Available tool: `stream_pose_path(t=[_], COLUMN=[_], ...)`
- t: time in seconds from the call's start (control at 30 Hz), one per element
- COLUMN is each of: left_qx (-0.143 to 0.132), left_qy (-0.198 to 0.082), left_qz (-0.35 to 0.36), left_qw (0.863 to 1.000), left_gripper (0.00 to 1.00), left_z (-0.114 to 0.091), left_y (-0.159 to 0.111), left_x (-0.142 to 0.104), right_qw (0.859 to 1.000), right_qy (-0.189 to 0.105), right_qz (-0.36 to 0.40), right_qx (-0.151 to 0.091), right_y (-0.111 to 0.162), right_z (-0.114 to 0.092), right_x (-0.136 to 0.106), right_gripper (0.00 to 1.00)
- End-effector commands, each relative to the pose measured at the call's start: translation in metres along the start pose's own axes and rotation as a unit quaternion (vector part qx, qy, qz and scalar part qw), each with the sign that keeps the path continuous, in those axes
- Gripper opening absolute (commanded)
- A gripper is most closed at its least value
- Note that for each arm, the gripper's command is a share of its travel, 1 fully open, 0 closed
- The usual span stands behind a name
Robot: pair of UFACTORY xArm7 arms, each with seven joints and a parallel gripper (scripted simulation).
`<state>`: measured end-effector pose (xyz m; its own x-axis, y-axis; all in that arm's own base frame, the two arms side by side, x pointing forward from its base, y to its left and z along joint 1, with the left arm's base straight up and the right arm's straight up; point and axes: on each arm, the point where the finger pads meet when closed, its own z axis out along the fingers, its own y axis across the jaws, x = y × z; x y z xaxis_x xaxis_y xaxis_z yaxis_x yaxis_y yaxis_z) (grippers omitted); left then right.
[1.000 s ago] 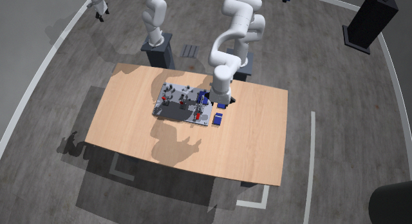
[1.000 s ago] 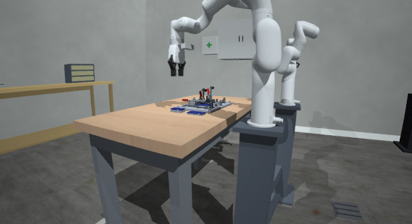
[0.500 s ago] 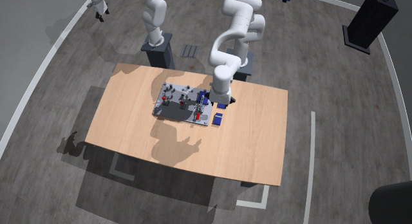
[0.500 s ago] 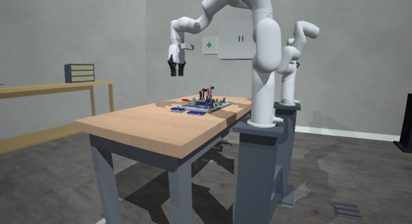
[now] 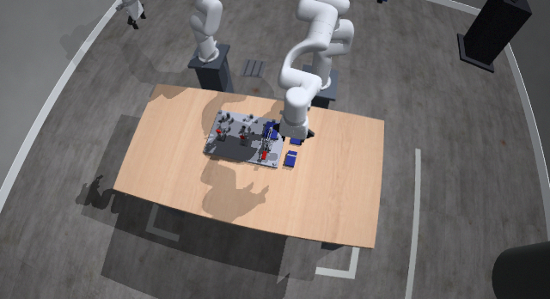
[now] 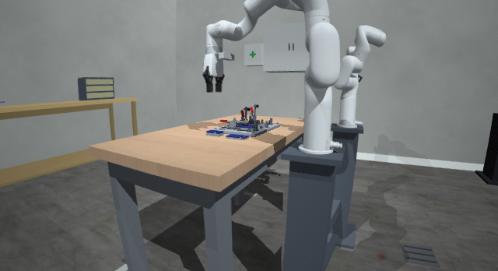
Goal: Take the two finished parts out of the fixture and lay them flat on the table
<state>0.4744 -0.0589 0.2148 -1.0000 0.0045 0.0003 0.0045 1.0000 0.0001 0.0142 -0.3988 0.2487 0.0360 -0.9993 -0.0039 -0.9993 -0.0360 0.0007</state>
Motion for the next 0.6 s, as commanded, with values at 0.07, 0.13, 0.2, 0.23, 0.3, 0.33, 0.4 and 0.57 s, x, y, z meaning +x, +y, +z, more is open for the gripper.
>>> stream_pose_path(t=[0.07, 0.13, 0.2, 0.23, 0.3, 0.33, 0.4, 0.57], left_qx=[0.0, 0.0, 0.0, 0.0, 0.0, 0.0, 0.0, 0.0], left_qy=[-0.002, -0.002, -0.002, -0.002, -0.002, -0.002, -0.002, -0.002], left_qz=[0.0, 0.0, 0.0, 0.0, 0.0, 0.0, 0.0, 0.0], left_qw=[1.0, 1.0, 1.0, 1.0, 1.0, 1.0, 1.0, 1.0], left_gripper=[0.69, 0.69, 0.69, 0.69, 0.69, 0.69, 0.69, 0.69], left_z=[-0.0017, -0.0017, -0.0017, -0.0017, -0.0017, -0.0017, -0.0017, -0.0017], left_y=[-0.0001, -0.0001, -0.0001, -0.0001, -0.0001, -0.0001, -0.0001, -0.0001], left_x=[-0.0012, -0.0012, -0.0012, -0.0012, -0.0012, -0.0012, -0.0012, -0.0012], right_qw=[1.0, 1.0, 1.0, 1.0, 1.0, 1.0, 1.0, 1.0], right_qy=[0.002, 0.002, 0.002, 0.002, 0.002, 0.002, 0.002, 0.002], right_qz=[0.0, 0.0, 0.0, 0.0, 0.0, 0.0, 0.0, 0.0], right_qx=[0.0, 0.0, 0.0, 0.0, 0.0, 0.0, 0.0, 0.0], right_y=[-0.0002, -0.0002, -0.0002, -0.0002, -0.0002, -0.0002, -0.0002, -0.0002], right_z=[-0.0013, -0.0013, -0.0013, -0.0013, -0.0013, -0.0013, -0.0013, -0.0013], right_x=[0.001, 0.001, 0.001, 0.001, 0.001, 0.001, 0.001, 0.001], right_gripper=[1.0, 1.0, 1.0, 1.0, 1.0, 1.0, 1.0, 1.0])
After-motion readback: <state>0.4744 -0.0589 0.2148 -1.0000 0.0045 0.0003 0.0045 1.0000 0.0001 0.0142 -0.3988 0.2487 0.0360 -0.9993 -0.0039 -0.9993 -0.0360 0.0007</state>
